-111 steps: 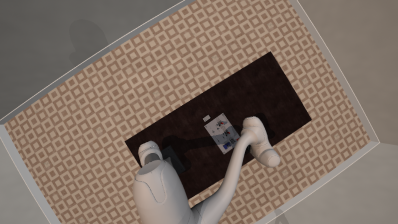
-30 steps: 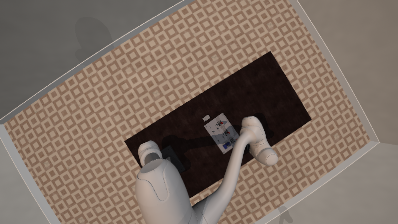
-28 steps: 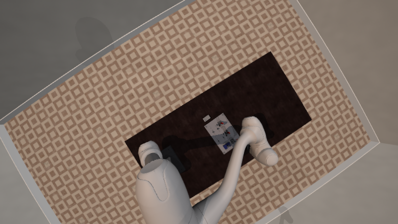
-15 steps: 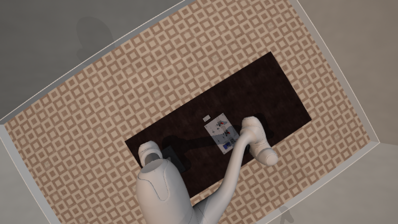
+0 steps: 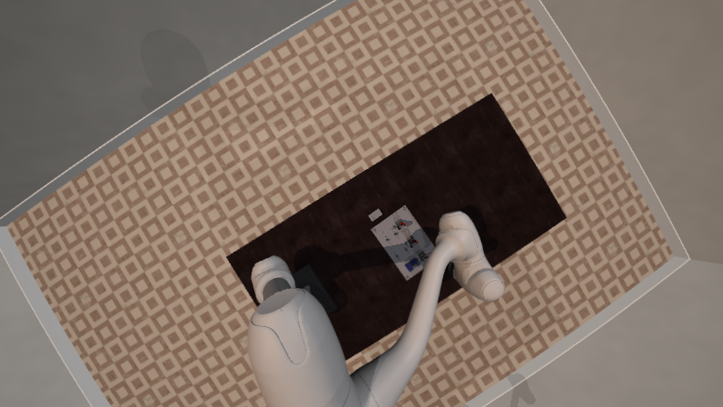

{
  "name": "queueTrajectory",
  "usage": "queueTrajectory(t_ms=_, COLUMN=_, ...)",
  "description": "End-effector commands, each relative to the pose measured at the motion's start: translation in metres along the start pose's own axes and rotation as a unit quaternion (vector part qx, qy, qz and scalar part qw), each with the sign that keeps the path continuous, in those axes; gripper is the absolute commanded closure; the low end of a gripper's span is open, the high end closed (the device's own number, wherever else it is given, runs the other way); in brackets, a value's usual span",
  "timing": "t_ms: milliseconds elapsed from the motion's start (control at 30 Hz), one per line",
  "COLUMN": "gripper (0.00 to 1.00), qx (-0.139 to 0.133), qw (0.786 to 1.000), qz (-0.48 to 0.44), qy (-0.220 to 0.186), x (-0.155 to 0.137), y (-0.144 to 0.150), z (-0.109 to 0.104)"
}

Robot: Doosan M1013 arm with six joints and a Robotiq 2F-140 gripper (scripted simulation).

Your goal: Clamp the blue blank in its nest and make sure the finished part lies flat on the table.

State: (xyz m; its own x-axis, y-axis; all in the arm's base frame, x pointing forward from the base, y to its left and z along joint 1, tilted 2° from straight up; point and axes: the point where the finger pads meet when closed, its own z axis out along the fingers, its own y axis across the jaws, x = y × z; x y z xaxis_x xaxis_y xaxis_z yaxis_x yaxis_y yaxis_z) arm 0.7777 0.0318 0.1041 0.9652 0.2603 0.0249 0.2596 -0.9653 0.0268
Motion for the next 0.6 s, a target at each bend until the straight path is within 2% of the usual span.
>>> queueTrajectory(t_ms=0, gripper=1.00, qx=0.000, qw=1.000, qz=0.000, qy=0.000, x=0.0000, y=0.0000, z=-0.0001)
queueTrajectory(t_ms=567, gripper=1.00, qx=0.000, qw=1.000, qz=0.000, qy=0.000, x=0.0000, y=0.0000, z=0.0019)
